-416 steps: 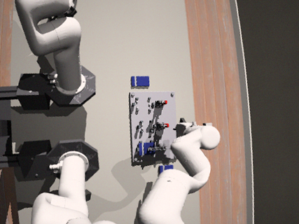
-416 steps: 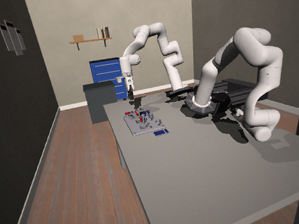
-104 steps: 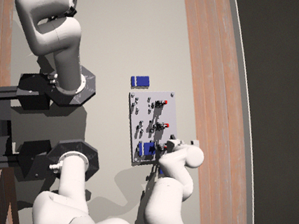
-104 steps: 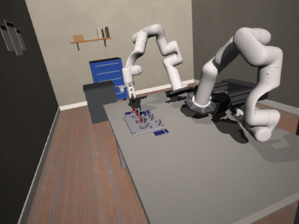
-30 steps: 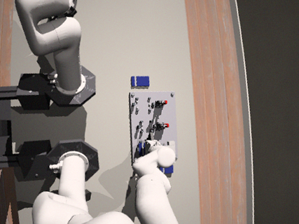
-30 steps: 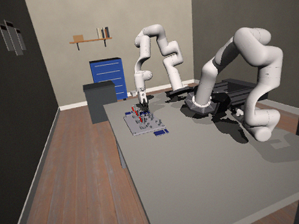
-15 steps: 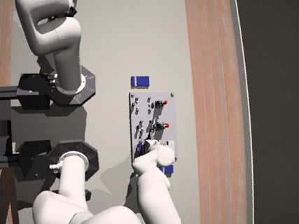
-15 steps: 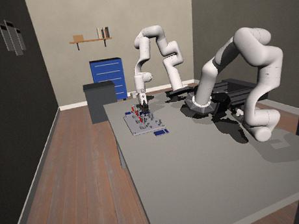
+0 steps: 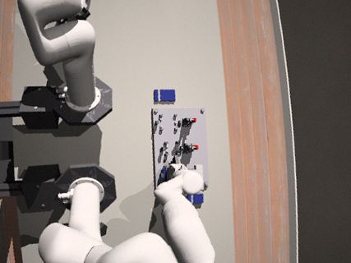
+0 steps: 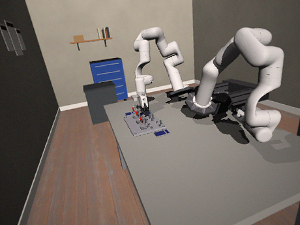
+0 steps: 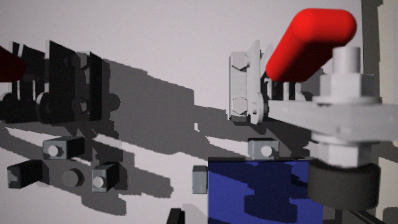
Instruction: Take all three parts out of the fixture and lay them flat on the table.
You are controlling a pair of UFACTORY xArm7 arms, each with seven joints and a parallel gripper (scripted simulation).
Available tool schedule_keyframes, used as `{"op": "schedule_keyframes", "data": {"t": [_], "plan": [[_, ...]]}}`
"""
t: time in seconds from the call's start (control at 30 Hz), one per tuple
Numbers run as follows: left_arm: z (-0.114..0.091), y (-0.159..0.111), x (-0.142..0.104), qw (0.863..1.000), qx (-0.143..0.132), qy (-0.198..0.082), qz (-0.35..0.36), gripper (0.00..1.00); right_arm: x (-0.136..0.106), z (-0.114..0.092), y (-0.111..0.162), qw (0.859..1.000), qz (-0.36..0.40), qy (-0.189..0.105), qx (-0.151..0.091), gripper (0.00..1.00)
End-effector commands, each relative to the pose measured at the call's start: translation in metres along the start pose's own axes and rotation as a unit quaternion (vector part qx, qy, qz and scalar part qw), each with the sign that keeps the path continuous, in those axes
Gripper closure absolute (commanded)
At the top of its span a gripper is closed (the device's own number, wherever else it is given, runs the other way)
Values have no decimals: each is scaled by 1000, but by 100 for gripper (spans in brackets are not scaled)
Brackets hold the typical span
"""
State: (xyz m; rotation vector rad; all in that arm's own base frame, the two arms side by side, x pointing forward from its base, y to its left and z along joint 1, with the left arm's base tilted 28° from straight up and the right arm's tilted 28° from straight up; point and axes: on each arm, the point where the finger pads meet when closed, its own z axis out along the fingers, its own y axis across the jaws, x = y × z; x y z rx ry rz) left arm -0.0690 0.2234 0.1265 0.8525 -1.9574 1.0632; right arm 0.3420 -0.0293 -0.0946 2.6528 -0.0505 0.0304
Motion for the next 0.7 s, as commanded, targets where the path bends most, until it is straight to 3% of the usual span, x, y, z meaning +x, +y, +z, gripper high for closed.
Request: {"op": "schedule_keyframes", "data": {"t": [0.0, 0.3, 0.33, 0.67], "plan": [[-1, 0, 0, 1000, -1, -1, -1, 0, 1, -1, -1, 1000, 0, 1, 1, 0], [-1, 0, 0, 1000, -1, -1, -1, 0, 1, -1, -1, 1000, 0, 1, 1, 0], [-1, 0, 0, 1000, -1, -1, -1, 0, 1, -1, -1, 1000, 0, 1, 1, 100], [-1, 0, 0, 1000, -1, -1, -1, 0, 1, -1, -1, 1000, 0, 1, 1, 100]]}}
